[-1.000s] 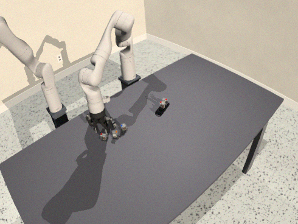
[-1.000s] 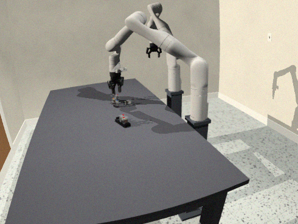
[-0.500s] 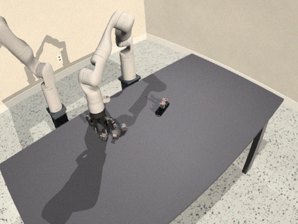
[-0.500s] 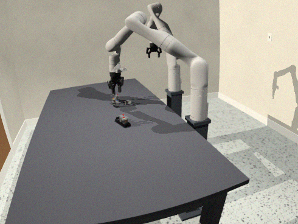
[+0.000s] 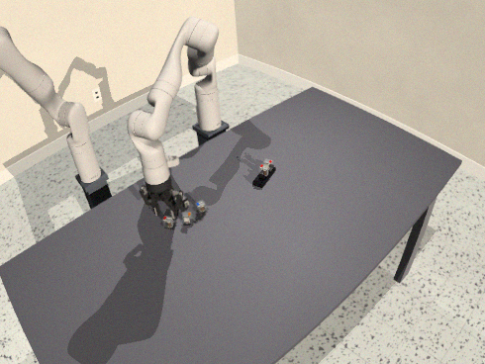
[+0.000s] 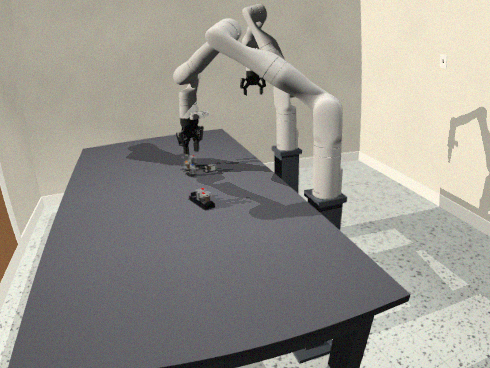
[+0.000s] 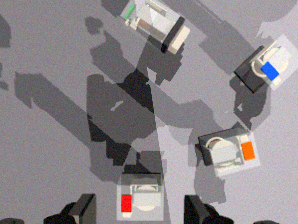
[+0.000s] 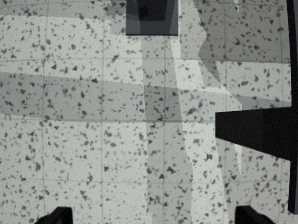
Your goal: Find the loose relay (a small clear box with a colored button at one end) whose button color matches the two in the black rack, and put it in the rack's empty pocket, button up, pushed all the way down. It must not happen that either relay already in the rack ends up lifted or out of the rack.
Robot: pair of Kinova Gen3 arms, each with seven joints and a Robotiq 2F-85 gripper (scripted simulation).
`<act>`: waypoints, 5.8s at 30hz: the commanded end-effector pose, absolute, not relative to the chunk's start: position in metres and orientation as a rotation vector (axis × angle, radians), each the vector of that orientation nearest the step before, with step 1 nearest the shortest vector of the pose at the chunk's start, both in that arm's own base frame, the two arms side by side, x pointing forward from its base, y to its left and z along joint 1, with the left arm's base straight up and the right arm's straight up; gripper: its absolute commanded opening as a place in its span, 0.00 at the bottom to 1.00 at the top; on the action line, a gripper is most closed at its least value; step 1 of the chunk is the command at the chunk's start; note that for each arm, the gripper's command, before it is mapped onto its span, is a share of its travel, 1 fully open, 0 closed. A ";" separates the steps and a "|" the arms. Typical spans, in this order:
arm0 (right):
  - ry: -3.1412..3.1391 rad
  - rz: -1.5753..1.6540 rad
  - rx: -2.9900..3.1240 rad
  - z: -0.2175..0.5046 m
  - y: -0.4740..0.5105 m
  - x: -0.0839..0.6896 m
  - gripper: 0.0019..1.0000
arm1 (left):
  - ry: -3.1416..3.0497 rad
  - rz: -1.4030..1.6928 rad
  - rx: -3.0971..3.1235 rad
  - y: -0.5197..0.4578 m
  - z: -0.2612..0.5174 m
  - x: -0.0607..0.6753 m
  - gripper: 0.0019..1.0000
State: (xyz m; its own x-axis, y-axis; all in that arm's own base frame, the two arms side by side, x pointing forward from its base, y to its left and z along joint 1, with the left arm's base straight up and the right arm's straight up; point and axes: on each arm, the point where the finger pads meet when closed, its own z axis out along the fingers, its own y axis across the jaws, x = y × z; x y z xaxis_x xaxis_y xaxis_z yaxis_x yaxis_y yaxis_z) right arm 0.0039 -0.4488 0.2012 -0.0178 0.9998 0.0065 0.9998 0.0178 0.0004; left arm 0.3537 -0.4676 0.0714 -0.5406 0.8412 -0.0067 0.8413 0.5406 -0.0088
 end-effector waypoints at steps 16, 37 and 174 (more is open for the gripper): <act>-2.225 0.000 -2.218 0.200 -0.450 0.001 1.00 | 2.748 -0.012 1.503 -0.467 0.072 0.359 0.58; -2.225 0.000 -2.218 0.200 -0.450 0.001 1.00 | 2.748 -0.012 1.503 -0.467 0.072 0.359 0.58; -2.225 0.000 -2.218 0.200 -0.450 0.001 1.00 | 2.751 -0.009 1.507 -0.466 0.032 0.357 0.35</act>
